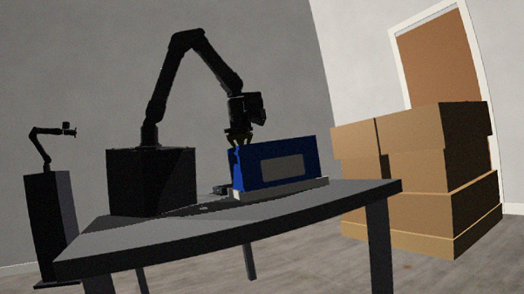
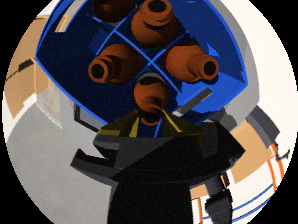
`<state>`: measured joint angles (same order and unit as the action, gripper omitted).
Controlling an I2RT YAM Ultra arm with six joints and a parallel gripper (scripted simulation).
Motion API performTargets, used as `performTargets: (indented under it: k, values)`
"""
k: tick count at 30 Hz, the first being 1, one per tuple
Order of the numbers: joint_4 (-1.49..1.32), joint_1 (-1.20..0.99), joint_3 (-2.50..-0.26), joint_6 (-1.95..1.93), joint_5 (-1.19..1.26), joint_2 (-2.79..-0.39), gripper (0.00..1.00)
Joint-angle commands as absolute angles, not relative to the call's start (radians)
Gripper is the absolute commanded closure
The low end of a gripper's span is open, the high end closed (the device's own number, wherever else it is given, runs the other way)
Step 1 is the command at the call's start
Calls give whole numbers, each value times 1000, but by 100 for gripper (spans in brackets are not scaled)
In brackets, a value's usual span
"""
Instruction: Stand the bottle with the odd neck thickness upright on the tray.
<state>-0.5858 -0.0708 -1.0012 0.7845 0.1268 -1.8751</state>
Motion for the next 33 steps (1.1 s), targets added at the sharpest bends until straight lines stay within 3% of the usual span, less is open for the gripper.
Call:
performTargets:
  k: [1,24,25,33]
  values:
    - [-579,-68,-982,781,135,-1868,100]
    - [-579,-68,-982,781,135,-1868,100]
    - [-579,-68,-982,781,135,-1868,39]
    - [-584,-69,-990,781,124,-1868,39]
